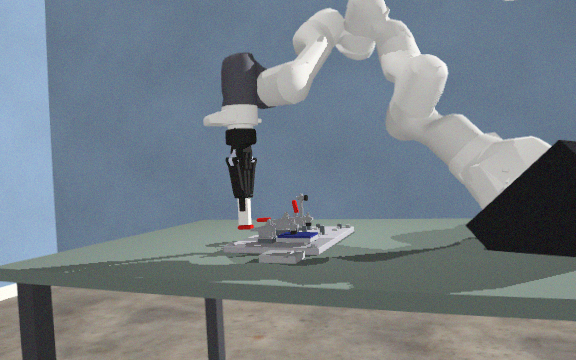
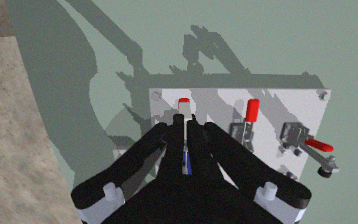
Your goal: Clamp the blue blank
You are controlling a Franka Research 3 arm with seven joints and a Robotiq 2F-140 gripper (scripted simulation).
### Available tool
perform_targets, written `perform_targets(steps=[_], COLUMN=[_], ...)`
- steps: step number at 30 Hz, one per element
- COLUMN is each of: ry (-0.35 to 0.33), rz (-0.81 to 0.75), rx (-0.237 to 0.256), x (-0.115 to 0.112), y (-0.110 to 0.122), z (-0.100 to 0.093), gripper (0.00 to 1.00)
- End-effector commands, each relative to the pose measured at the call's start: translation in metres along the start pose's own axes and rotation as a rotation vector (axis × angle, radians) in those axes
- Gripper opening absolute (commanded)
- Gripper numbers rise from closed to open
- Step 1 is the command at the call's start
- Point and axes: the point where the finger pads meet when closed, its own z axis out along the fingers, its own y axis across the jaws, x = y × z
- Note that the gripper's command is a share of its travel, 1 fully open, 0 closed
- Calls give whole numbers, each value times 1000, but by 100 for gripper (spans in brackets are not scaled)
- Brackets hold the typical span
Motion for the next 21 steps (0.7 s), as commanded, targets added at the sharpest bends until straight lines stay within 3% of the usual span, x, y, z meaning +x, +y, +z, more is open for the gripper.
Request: perform_targets(steps=[1, 16, 21], ry=[-2, -2, -2], rz=[4, 4, 4], rx=[-1, -1, -1], x=[-2, -2, -2], y=[0, 0, 0], z=[2, -5, -18], gripper=[0, 0, 0])
